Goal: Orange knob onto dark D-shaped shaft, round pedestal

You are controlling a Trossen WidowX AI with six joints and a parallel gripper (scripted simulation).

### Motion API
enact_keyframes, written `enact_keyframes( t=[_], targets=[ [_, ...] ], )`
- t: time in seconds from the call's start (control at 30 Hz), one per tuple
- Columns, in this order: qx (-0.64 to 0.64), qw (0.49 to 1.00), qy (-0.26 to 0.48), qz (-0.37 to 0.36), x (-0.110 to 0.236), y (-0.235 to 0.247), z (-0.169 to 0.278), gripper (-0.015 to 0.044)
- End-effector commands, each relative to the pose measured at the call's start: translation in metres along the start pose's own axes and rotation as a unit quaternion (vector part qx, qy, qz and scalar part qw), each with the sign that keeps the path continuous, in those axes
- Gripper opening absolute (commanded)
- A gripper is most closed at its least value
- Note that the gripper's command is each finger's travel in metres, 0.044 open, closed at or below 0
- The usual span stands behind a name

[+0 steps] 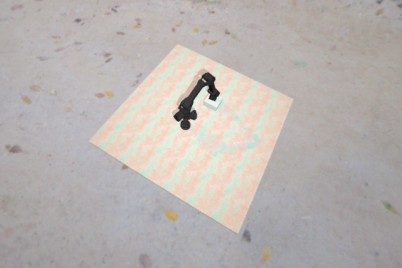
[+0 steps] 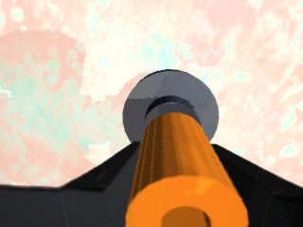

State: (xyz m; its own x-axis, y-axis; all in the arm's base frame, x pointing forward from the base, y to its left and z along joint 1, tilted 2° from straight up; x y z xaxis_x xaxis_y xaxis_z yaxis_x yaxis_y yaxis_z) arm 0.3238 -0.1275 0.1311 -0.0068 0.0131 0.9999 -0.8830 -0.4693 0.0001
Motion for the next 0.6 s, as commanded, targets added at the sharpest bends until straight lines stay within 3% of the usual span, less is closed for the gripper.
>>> enact_keyframes(
  t=[0.0,0.57],
  targets=[
    [0.002,1.000,0.001,-0.001,-0.0006,0.0005,-0.0002,0.0000],
    [0.002,1.000,0.001,-0.001,0.0033,0.0009,-0.0008,0.0000]
  ],
)
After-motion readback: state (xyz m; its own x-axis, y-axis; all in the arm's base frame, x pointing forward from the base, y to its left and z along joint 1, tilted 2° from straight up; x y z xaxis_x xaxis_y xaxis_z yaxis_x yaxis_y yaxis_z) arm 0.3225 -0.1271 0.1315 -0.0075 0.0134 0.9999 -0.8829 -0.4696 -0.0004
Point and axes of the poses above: the point midway between the two fingers, 35 mm back from their tips, its own x axis back along the fingers, its own y axis across the jaws, z = x × y, the point moved 9 cm from there along x, back along the fingers, and after that the axes turned 12 degrees about x, right-handed, at the moved point
